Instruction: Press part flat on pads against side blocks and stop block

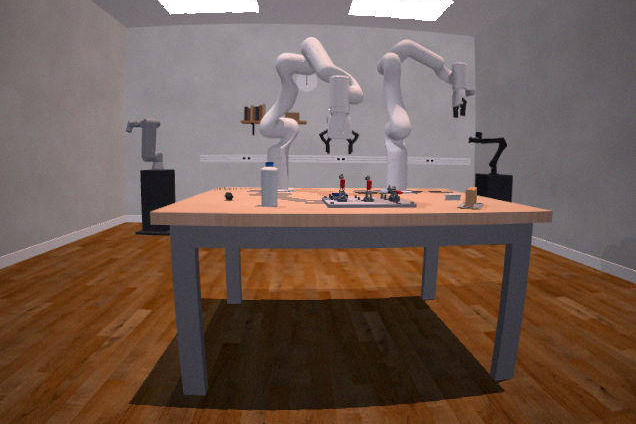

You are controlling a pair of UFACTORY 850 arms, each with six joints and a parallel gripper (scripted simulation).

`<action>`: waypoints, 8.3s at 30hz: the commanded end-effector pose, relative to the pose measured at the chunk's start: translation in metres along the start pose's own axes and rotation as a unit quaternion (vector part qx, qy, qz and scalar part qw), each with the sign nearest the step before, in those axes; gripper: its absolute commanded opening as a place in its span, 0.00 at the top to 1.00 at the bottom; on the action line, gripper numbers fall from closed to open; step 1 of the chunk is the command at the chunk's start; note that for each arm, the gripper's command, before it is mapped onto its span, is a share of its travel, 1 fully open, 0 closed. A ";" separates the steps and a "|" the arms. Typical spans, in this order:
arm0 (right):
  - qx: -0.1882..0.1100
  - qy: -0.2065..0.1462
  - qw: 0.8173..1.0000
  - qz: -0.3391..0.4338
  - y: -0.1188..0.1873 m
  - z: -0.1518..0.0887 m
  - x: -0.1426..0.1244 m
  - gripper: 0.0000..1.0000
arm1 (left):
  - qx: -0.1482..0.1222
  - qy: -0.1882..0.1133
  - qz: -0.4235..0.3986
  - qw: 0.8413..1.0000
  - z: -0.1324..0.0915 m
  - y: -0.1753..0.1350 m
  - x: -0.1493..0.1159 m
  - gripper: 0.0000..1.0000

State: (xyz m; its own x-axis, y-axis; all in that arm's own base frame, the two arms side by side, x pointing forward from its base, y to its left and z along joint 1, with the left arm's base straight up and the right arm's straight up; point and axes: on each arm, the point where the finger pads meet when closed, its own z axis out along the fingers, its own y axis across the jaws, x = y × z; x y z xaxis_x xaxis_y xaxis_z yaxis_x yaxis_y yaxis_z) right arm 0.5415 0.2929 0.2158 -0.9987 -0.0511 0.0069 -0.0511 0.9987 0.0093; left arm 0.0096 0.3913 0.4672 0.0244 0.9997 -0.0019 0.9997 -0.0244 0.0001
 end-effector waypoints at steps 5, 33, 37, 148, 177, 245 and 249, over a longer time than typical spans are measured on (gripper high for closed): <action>0.000 -0.002 1.000 0.000 0.001 -0.001 -0.001 1.00 | 0.000 0.001 0.000 1.000 -0.001 0.000 0.000 0.00; 0.000 -0.002 1.000 0.000 0.001 -0.001 -0.001 1.00 | 0.000 0.001 0.000 1.000 -0.001 0.000 0.000 0.00; 0.000 -0.002 1.000 0.000 0.001 -0.001 -0.001 1.00 | 0.000 0.001 0.000 1.000 -0.001 0.000 0.000 0.00; 0.000 -0.002 1.000 0.000 0.001 -0.001 -0.001 1.00 | 0.000 0.001 0.000 1.000 -0.001 0.000 0.000 0.00; 0.000 -0.002 1.000 0.000 0.001 -0.001 -0.001 1.00 | 0.000 0.001 0.000 1.000 -0.001 0.000 0.000 0.00; 0.005 -0.003 1.000 0.000 0.004 0.135 0.062 1.00 | 0.000 0.001 0.000 1.000 -0.001 0.000 0.000 0.00; 0.005 -0.003 1.000 0.000 0.004 0.135 0.071 1.00 | 0.000 0.001 0.000 1.000 -0.001 0.000 0.000 0.00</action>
State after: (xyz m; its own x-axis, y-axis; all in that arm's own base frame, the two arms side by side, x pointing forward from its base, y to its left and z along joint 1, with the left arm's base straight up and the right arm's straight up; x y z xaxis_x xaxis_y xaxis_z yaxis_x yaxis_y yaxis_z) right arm 0.4783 0.2942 0.0804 -0.9987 -0.0507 0.0029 -0.0507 0.9987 -0.0010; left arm 0.0096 0.3913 0.4672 0.0244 0.9997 -0.0019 0.9997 -0.0244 0.0001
